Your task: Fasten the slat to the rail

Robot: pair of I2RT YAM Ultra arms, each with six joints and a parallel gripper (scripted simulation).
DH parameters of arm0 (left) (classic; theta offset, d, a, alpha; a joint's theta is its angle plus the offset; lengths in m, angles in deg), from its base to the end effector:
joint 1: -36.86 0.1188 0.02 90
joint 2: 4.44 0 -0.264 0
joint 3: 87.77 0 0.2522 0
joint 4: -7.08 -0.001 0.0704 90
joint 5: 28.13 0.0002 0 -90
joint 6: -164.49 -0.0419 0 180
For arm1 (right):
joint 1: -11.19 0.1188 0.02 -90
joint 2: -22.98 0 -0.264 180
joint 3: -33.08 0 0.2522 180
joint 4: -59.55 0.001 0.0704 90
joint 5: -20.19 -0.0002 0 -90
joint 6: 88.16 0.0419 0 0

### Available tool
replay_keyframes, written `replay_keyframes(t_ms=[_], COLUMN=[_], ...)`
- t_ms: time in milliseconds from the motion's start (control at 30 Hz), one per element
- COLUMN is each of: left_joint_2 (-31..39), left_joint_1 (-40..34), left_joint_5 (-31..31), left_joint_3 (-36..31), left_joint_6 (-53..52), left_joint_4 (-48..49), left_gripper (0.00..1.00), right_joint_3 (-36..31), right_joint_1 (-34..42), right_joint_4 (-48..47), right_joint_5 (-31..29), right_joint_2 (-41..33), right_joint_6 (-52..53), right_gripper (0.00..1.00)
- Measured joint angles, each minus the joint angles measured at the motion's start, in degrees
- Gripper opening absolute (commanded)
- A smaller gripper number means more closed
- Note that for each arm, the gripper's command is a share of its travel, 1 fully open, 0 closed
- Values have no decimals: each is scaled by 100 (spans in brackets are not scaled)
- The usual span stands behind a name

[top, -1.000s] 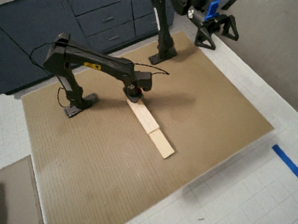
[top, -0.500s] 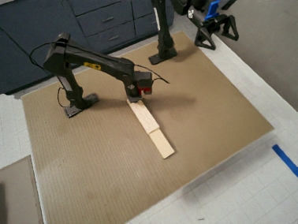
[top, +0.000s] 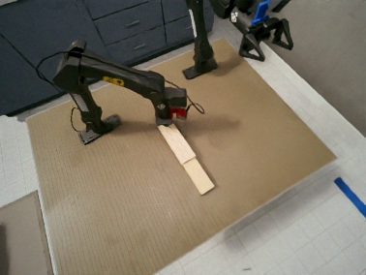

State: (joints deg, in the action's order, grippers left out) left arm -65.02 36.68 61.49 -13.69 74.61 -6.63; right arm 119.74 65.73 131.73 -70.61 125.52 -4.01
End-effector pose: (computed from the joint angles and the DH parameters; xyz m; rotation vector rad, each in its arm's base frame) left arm 0.2479 0.0005 0.4070 -0.0044 1.5745 0.0011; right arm 0.1873 0.2637 0.1953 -1.5613 2.6839 0.0019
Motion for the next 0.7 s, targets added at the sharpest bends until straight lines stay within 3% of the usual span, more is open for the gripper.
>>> replay_keyframes(t_ms=[700], left_joint_2=[0], left_joint_1=[0], left_joint_5=[0], left_joint_3=[0], left_joint_6=[0], left_joint_4=[0], left_gripper=[100], right_joint_3=[0], right_joint_1=[0], right_joint_4=[2], right_joint_5=[-22], right_joint_2=[0], right_joint_6=[2120], right_gripper=[12])
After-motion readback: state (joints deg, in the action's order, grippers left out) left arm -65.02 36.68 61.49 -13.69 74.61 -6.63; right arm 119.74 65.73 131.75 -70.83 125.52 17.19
